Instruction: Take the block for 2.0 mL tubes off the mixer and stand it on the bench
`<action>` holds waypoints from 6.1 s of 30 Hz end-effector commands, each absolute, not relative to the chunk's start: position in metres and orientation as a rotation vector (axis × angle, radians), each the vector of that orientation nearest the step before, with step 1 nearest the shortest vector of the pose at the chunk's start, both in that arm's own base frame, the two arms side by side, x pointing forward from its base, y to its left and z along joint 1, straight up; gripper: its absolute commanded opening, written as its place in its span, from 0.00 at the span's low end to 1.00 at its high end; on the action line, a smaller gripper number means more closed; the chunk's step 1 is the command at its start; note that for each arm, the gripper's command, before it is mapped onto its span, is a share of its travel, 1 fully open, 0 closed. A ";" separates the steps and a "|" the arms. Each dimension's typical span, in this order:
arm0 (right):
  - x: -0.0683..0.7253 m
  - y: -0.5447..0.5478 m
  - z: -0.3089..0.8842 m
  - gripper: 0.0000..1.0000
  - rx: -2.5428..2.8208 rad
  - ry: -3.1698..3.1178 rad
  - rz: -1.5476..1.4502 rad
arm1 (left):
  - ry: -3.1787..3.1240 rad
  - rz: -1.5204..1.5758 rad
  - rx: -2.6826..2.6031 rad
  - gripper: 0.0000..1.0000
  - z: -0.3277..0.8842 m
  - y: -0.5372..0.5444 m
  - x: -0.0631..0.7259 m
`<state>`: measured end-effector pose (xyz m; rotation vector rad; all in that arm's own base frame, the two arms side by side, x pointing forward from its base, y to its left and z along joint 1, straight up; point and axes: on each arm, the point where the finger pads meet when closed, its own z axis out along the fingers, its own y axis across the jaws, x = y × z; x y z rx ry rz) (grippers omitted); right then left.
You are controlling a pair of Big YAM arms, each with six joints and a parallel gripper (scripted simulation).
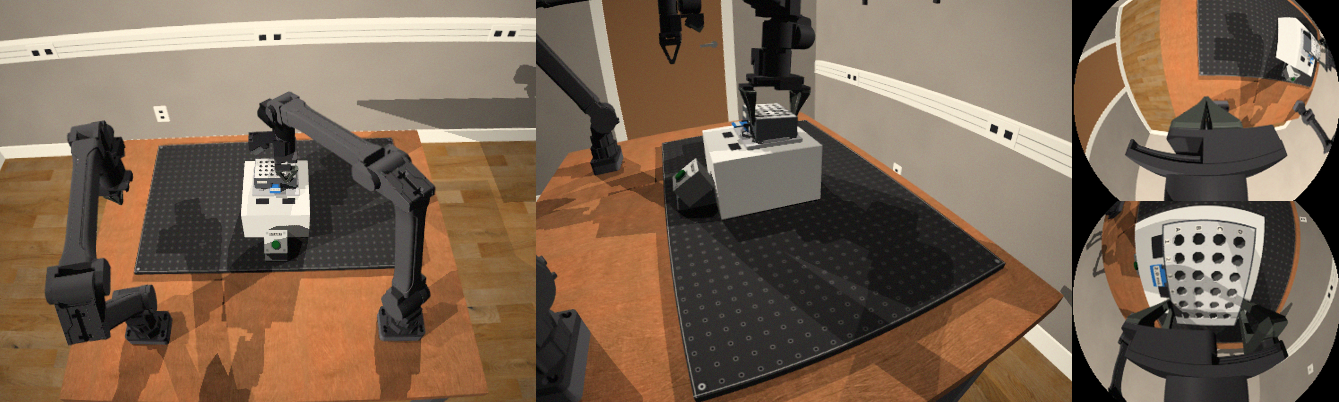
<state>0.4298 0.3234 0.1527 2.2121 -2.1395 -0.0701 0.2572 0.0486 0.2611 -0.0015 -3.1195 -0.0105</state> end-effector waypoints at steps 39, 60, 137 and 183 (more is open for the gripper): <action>0.411 0.331 0.174 0.00 2.235 -2.127 -0.086 | -3.159 -0.029 0.019 0.00 0.273 0.042 0.270; 0.410 0.331 0.175 0.00 2.238 -2.123 -0.087 | -3.178 -0.033 0.023 0.00 0.278 0.042 0.268; 0.406 0.332 0.177 0.00 2.278 -2.077 -0.090 | -3.175 -0.031 0.033 0.00 0.278 0.045 0.270; 0.436 0.335 0.174 0.00 2.236 -2.139 -0.102 | -3.162 -0.027 0.039 0.00 0.276 0.046 0.272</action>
